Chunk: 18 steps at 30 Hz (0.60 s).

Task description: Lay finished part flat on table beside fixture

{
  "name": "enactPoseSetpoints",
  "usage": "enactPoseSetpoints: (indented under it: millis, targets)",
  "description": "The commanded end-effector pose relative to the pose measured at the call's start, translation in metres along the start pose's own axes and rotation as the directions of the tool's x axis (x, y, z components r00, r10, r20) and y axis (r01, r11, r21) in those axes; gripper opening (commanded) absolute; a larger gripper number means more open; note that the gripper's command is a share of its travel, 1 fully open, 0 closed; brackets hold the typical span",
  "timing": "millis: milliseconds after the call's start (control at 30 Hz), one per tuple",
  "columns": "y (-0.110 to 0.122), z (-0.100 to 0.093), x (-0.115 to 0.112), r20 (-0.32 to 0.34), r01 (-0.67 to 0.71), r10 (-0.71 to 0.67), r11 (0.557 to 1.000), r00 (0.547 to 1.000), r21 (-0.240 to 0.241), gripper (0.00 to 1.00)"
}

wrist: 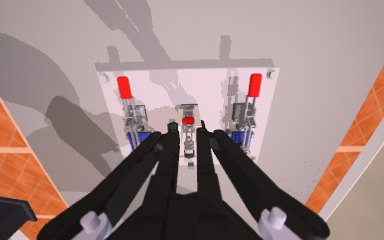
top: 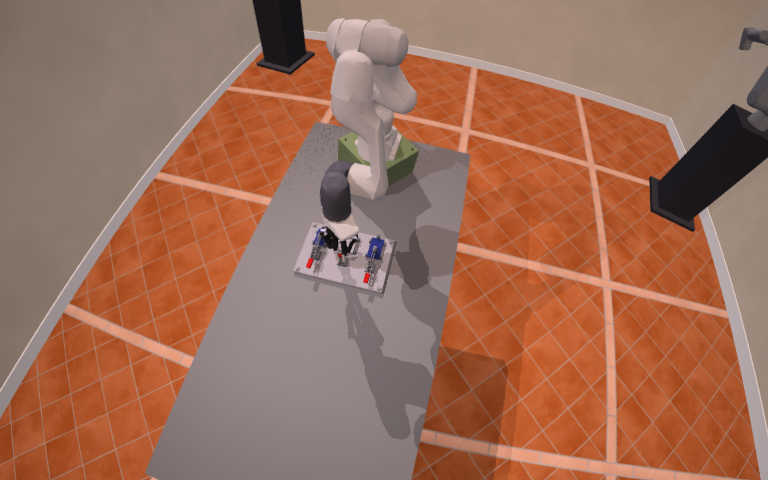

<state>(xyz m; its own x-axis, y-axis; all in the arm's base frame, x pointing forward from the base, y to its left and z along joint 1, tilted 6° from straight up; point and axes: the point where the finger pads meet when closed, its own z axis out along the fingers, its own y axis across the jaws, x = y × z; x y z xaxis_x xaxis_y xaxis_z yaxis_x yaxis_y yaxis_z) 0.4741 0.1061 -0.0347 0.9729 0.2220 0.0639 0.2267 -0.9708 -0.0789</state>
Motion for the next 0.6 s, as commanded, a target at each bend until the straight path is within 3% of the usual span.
enactPoseSetpoints:
  millis: [0, 567]
  targets:
    - [0.0001, 0.0001, -0.0035, 0.004, -0.003, 0.003, 1.0, 1.0, 0.001, 0.0]
    - [0.0001, 0.0001, -0.0051, 0.004, -0.003, 0.003, 1.0, 1.0, 0.001, 0.0]
